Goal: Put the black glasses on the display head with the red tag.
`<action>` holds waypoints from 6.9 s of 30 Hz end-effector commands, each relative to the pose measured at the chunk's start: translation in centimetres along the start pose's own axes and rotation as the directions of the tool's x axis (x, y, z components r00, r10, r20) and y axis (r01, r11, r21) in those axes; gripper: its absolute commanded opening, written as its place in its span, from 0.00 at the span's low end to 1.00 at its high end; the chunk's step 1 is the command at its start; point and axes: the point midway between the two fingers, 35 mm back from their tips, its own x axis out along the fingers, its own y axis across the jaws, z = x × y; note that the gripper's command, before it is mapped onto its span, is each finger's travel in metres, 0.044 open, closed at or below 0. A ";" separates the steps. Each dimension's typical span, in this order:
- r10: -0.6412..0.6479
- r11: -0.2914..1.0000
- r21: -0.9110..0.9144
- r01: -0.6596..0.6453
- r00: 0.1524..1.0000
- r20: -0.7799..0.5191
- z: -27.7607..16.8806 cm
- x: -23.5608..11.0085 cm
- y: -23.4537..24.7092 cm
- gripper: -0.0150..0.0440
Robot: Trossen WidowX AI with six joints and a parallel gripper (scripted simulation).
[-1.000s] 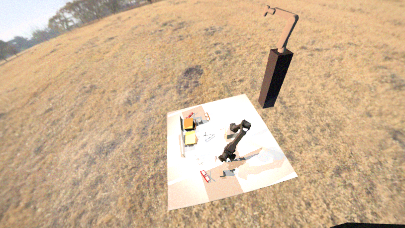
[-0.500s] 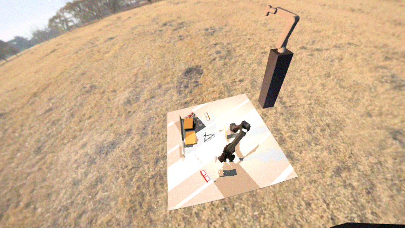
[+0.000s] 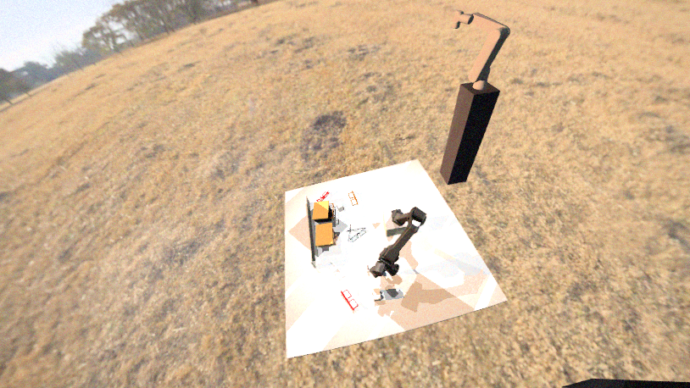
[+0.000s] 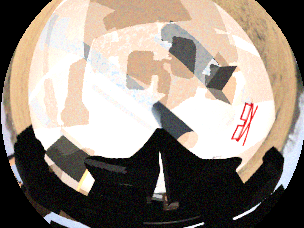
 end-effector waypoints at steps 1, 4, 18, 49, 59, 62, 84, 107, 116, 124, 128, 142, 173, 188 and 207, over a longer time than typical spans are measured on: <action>0.005 1.000 -0.001 -0.005 1.000 0.002 0.0 0.1 -0.3 0.25; 0.005 1.000 -0.001 -0.005 1.000 0.002 0.0 0.1 -0.5 0.25; 0.004 1.000 -0.001 -0.004 1.000 0.002 -0.1 0.1 -1.4 0.25; -0.001 1.000 -0.002 0.001 1.000 -0.001 0.0 -5.5 2.3 0.57; -0.001 1.000 -0.002 0.001 1.000 -0.001 0.0 -5.5 2.3 0.59; -0.001 1.000 -0.002 0.001 1.000 -0.001 0.0 -5.5 2.3 0.59; 0.000 -0.042 0.999 -0.002 1.000 0.002 4.1 -3.9 -3.9 0.25; -0.001 -0.867 0.498 -0.004 1.000 0.005 6.5 -2.0 -7.1 0.25; -0.002 -0.992 0.124 -0.002 1.000 0.007 7.3 -1.3 -8.2 0.25; -0.002 -1.000 0.003 -0.002 1.000 0.007 7.5 -1.1 -8.3 0.25; -0.002 -1.000 0.003 -0.002 1.000 0.007 7.5 -1.1 -8.3 0.25; -0.002 -1.000 0.003 -0.002 1.000 0.007 7.5 -1.0 -8.3 0.25; -0.001 -1.000 0.002 -0.001 1.000 0.009 7.5 3.8 -8.4 0.25; -0.001 -1.000 0.002 -0.002 1.000 0.009 7.5 4.9 -8.4 0.25; -0.002 -1.000 0.003 -0.002 1.000 0.009 7.6 4.8 -9.3 0.25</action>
